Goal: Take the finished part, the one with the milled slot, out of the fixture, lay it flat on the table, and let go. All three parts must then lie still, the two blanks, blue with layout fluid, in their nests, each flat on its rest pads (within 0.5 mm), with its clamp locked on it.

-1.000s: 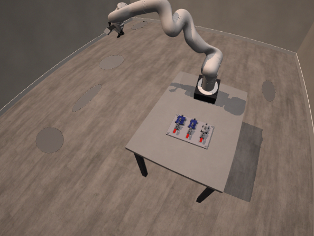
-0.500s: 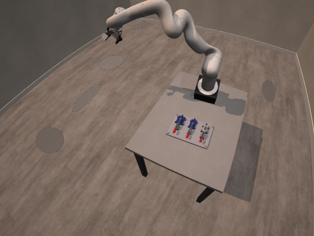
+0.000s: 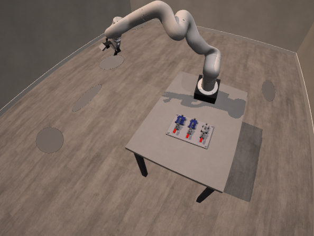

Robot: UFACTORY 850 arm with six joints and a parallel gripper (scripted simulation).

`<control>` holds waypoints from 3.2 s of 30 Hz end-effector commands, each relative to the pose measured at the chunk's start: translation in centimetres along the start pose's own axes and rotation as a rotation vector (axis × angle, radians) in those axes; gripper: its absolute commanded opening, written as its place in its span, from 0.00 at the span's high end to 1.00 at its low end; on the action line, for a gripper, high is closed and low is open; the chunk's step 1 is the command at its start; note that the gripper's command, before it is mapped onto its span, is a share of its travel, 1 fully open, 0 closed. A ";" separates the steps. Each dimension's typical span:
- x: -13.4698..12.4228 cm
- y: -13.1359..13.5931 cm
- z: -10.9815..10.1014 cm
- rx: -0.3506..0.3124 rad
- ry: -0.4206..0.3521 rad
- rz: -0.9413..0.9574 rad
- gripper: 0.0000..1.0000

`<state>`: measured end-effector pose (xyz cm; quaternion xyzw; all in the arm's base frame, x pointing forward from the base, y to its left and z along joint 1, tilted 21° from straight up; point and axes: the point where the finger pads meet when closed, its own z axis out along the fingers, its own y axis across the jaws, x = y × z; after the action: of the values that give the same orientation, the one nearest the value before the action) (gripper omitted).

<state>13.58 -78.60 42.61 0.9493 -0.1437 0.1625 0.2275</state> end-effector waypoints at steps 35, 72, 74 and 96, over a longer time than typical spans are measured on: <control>14.6 -26.8 0.0 0.226 0.046 0.259 0.00; 14.7 -54.8 -5.0 0.429 -0.066 0.499 0.00; 14.7 -54.8 -5.0 0.429 -0.066 0.499 0.00; 8.1 -68.6 -9.0 0.497 -0.190 0.627 0.00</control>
<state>42.89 -19.00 27.15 0.8993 -0.3945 0.1705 -0.0814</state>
